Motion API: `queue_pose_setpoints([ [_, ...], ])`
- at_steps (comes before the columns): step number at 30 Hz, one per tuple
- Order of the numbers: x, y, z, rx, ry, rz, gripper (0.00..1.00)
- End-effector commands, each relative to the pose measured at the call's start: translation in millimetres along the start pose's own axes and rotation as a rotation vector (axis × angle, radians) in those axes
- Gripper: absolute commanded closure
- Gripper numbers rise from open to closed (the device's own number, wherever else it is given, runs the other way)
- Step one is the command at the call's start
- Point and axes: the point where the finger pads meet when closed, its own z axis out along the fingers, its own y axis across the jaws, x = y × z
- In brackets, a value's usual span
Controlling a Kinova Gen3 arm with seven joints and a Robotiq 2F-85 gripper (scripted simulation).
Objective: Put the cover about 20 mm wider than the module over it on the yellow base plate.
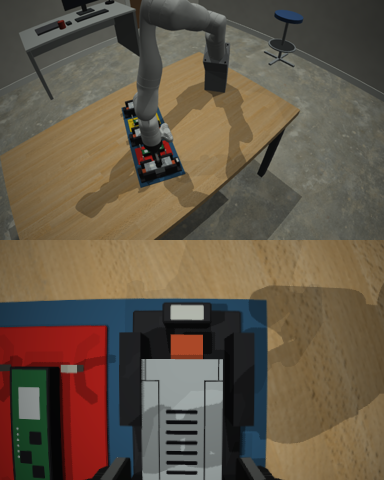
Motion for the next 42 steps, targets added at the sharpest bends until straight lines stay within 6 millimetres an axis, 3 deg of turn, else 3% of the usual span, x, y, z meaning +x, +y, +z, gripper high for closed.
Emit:
queue_pose_setpoints([
  [1,-0.7,0.4,-0.8,-0.001,-0.002,0.0,0.0],
  [42,0.7,0.4,4.8,0.0,0.001,0.001,0.0],
])
